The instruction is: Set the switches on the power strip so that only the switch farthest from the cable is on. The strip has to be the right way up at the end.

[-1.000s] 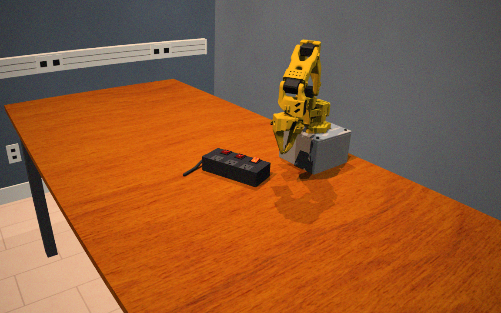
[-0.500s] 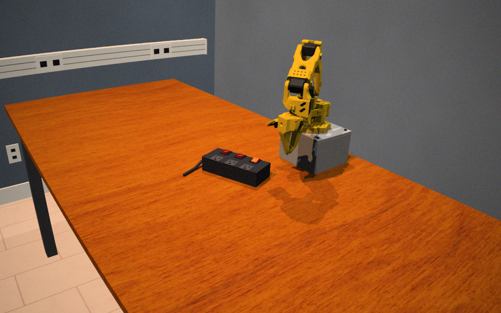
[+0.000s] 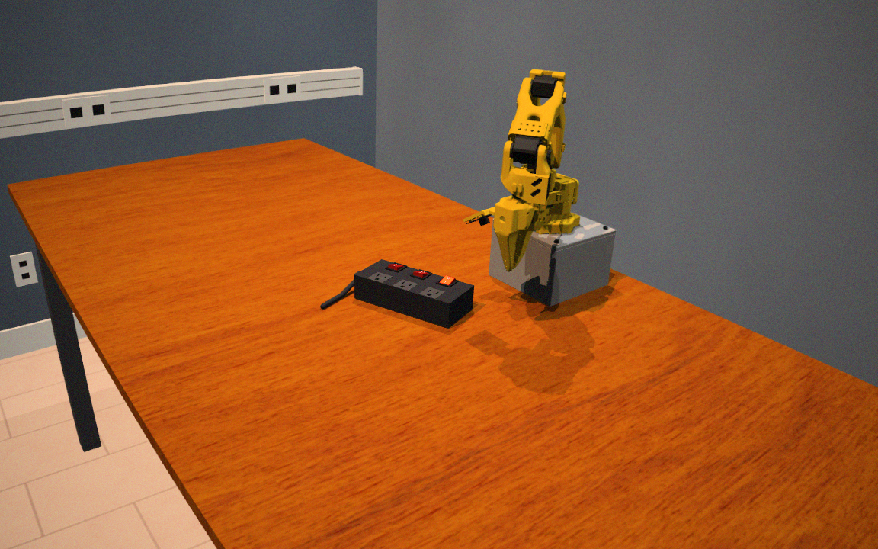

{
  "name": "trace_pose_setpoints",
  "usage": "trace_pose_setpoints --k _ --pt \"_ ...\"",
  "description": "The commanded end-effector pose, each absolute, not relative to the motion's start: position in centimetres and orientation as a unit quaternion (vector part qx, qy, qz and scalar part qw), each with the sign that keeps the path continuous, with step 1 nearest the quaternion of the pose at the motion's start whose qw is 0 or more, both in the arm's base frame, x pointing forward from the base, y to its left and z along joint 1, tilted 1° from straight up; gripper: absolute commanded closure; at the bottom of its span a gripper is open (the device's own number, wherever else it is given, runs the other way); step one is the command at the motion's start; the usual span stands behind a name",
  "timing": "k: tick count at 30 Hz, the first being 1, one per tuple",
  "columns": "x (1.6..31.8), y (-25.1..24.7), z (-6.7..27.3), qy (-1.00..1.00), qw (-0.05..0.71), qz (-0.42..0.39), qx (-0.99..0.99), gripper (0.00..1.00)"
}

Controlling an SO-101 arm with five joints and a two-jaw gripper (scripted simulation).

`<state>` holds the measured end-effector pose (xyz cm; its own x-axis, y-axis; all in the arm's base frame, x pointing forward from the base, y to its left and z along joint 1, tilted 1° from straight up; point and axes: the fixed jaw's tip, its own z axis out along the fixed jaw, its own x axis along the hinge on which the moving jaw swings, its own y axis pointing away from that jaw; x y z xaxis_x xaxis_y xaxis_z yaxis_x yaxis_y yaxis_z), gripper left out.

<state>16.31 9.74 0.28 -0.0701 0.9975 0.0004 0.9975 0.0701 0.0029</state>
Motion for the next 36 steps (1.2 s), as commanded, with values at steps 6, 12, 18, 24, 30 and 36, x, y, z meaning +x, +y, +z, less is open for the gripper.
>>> trace_pose_setpoints --k 6,12,18,24,30,36 --pt "15.84 10.02 0.48 0.759 0.0 0.001 0.651 1.0" --pt "15.75 10.13 0.5 0.771 0.0 0.001 0.637 1.0" --pt "15.71 10.19 0.51 0.777 0.0 0.001 0.629 1.0" --pt "15.68 10.22 0.52 0.78 0.0 0.001 0.625 1.0" --pt "15.67 10.23 0.52 0.782 0.0 0.001 0.624 1.0" --pt "15.67 10.23 0.52 0.782 0.0 0.001 0.624 1.0"
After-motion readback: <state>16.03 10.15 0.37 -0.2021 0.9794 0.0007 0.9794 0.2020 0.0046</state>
